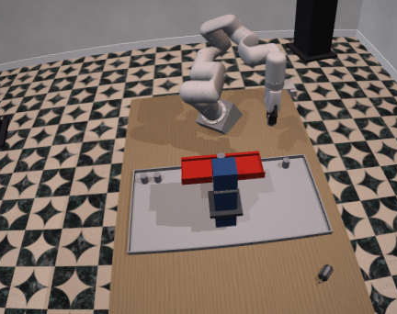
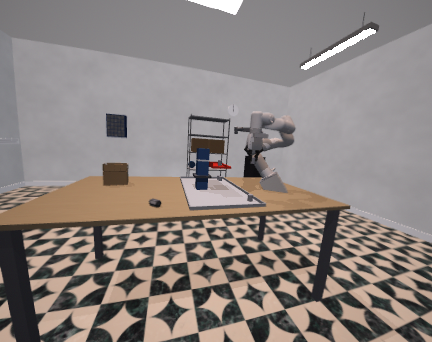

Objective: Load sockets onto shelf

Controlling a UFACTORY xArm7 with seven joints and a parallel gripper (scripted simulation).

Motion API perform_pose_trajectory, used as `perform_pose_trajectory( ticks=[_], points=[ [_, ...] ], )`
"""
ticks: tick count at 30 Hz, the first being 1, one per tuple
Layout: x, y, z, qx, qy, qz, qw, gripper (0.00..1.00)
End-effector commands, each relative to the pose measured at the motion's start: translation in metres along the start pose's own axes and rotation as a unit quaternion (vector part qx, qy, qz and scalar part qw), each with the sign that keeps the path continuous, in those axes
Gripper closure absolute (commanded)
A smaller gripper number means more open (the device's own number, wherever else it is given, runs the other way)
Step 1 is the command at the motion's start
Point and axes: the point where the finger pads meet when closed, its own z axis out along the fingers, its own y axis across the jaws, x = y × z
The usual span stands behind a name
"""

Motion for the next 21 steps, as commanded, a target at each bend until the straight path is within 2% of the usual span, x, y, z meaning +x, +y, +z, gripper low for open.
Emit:
perform_pose_trajectory(
  ticks=[1,7,21],
  points=[
    [0.001,-0.004,-0.013,-0.001,0.001,-0.001,1.000,1.00],
    [0.001,-0.008,-0.023,-0.001,0.001,-0.001,1.000,1.00],
    [0.001,-0.009,-0.026,-0.001,0.001,-0.001,1.000,1.00]
  ],
)
